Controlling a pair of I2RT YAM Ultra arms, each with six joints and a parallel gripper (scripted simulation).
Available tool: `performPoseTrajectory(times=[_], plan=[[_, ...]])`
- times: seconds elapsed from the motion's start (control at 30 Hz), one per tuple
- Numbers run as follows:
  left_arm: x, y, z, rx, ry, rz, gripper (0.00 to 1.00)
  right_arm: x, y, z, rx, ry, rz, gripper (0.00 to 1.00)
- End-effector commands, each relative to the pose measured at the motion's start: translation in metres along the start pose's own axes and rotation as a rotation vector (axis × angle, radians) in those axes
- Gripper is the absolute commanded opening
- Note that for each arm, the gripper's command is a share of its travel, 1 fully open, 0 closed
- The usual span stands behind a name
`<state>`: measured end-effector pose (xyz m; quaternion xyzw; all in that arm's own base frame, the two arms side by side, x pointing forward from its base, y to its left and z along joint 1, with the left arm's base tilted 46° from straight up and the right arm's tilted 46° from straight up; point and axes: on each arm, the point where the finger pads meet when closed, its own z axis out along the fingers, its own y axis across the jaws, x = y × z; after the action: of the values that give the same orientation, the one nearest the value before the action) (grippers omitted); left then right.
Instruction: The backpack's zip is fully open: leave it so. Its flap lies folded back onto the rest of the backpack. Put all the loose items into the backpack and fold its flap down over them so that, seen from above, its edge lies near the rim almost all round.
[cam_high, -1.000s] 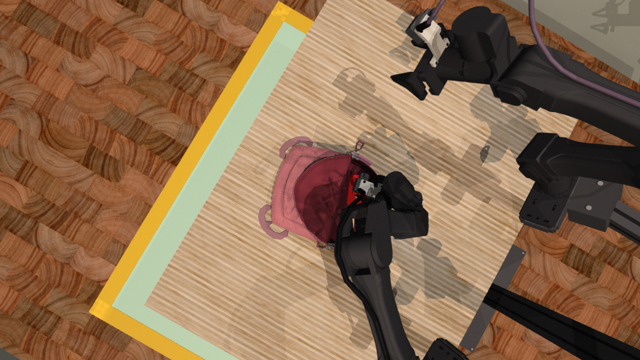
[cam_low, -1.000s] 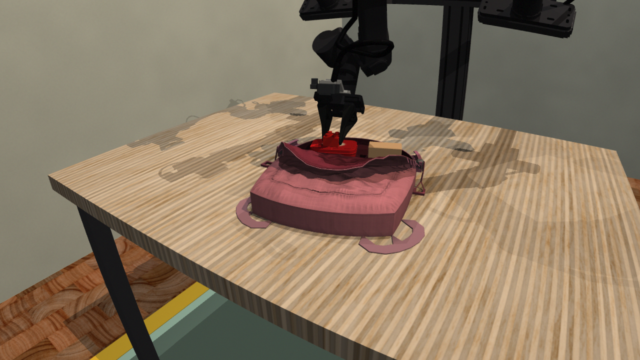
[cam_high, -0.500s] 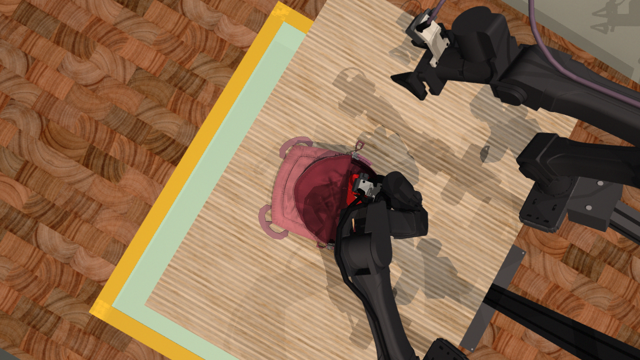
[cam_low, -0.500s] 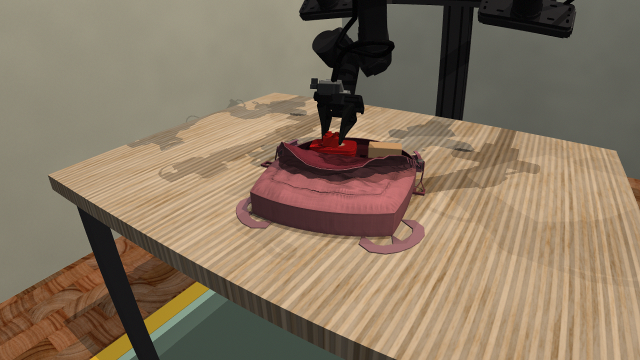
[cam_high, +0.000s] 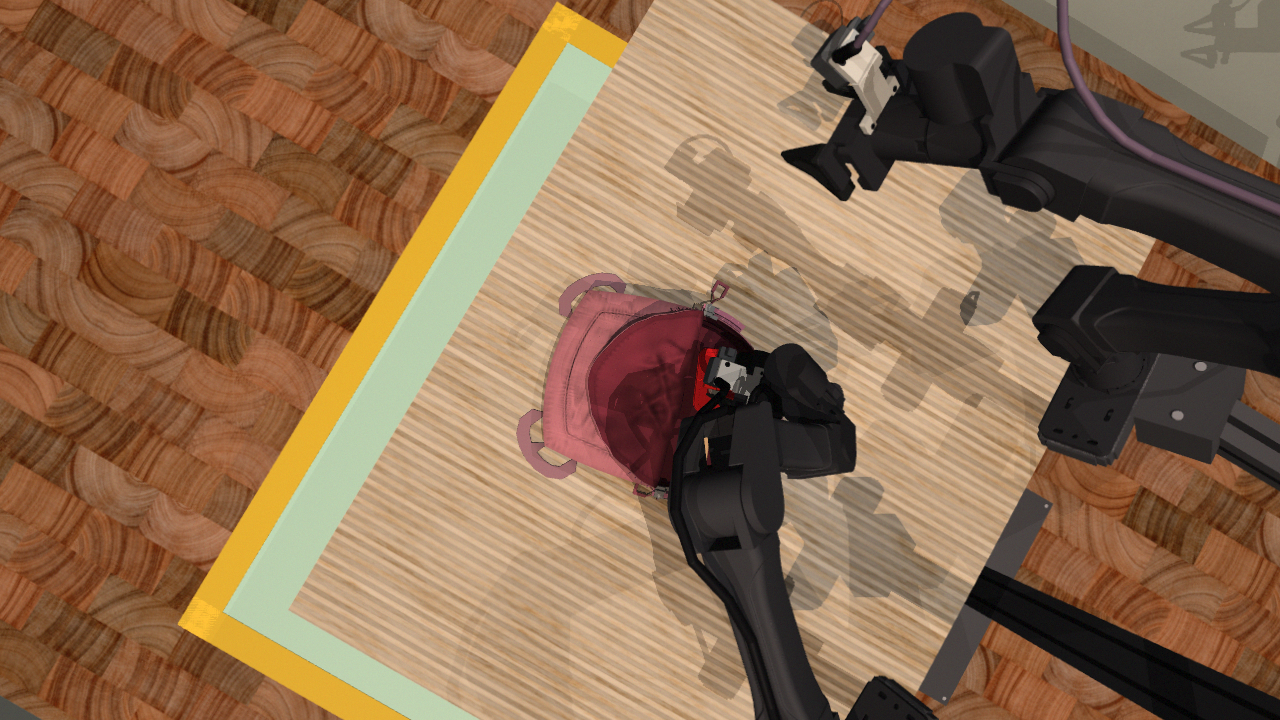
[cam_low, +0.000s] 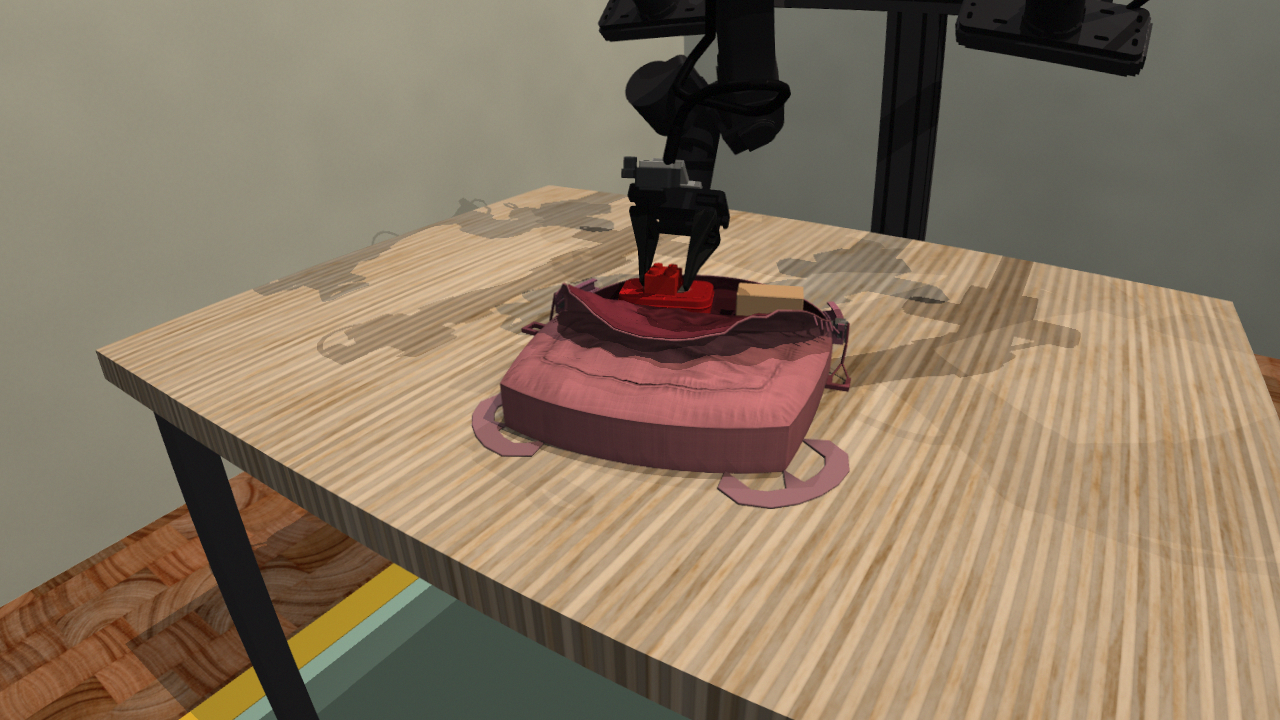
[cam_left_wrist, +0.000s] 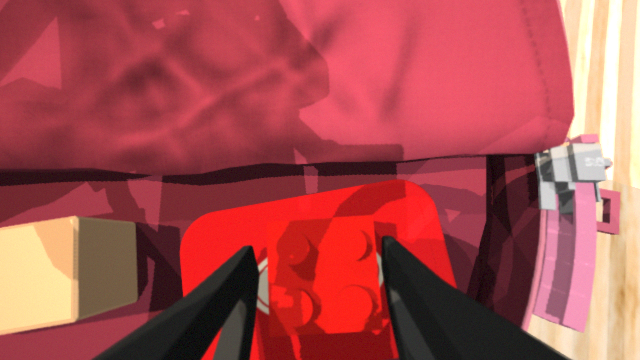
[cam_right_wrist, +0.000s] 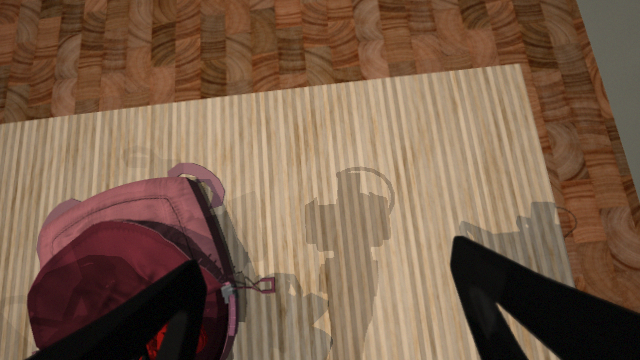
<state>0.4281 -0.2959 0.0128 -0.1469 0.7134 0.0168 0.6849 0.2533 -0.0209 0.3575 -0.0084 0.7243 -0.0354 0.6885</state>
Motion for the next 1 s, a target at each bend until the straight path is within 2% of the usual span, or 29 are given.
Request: performPoseTrajectory(times=[0.0, 0.67, 0.7, 0.97], plan=[[-0.006, -0.002, -0.012, 0.009, 0.005, 0.008, 0.47, -0.025, 0.000, -0.005, -0.002, -0.052, -0.010, 0.90], [-0.022, -0.006, -0.031, 0.010, 0.001, -0.004, 0.47, -0.025, 0.000, -0.005, -0.002, -0.052, -0.010, 0.90], [-0.017, -0.006, -0.031, 0.009, 0.003, 0.001, 0.89, -0.025, 0.000, -0.005, -0.002, -0.052, -0.010, 0.90], [-0.017, -0.009, -0.030, 0.010, 0.001, -0.005, 0.89, -0.025, 0.000, -0.005, -0.002, -0.052, -0.010, 0.90]])
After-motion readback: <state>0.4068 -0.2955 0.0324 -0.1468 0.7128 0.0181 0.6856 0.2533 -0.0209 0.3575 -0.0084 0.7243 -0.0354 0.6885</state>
